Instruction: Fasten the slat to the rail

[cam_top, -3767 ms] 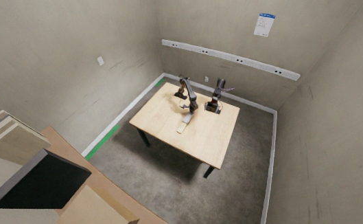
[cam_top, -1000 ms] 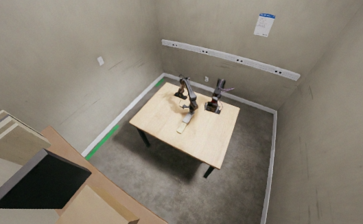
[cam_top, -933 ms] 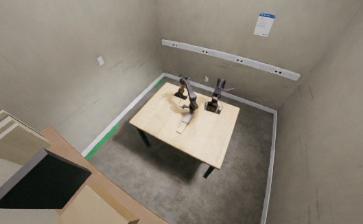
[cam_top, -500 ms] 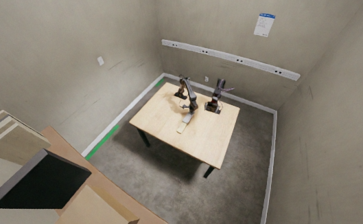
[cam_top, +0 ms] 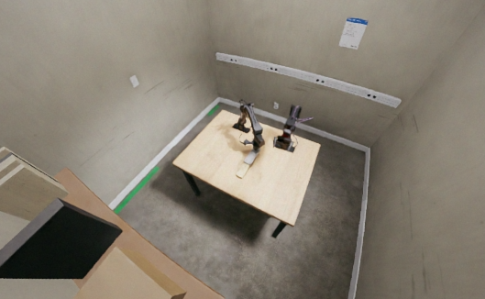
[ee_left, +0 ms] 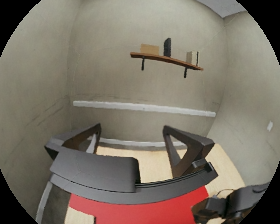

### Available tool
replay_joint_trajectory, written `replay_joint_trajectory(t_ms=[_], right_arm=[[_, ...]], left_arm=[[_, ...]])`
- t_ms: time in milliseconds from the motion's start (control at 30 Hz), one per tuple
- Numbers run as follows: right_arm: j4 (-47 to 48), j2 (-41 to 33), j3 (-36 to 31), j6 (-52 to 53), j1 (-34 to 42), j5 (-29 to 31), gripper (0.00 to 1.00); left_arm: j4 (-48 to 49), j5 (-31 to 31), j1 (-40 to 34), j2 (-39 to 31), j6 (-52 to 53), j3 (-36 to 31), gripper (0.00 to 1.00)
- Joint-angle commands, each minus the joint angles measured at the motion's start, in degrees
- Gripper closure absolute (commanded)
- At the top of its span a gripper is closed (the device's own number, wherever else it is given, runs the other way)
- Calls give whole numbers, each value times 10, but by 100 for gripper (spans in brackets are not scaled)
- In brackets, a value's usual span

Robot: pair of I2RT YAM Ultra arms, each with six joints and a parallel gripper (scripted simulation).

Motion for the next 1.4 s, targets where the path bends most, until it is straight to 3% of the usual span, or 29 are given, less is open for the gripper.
replay_joint_trajectory(t_ms=[0, 300, 367, 833, 1367], right_arm=[[-23, -9, 17, 2, 3, -5, 88], [-25, -10, 19, 2, 3, -5, 88], [-1, -4, 3, 0, 0, 0, 66], [-1, -4, 3, 0, 0, 0, 66], [-1, -4, 3, 0, 0, 0, 66]], left_arm=[[3, 5, 2, -10, 1, -2, 0], [3, 5, 2, -10, 1, -2, 0], [3, 3, 1, -5, 0, 0, 0], [3, 0, 0, -1, 0, 3, 0], [-98, 2, -52, 83, -45, 69, 0]])
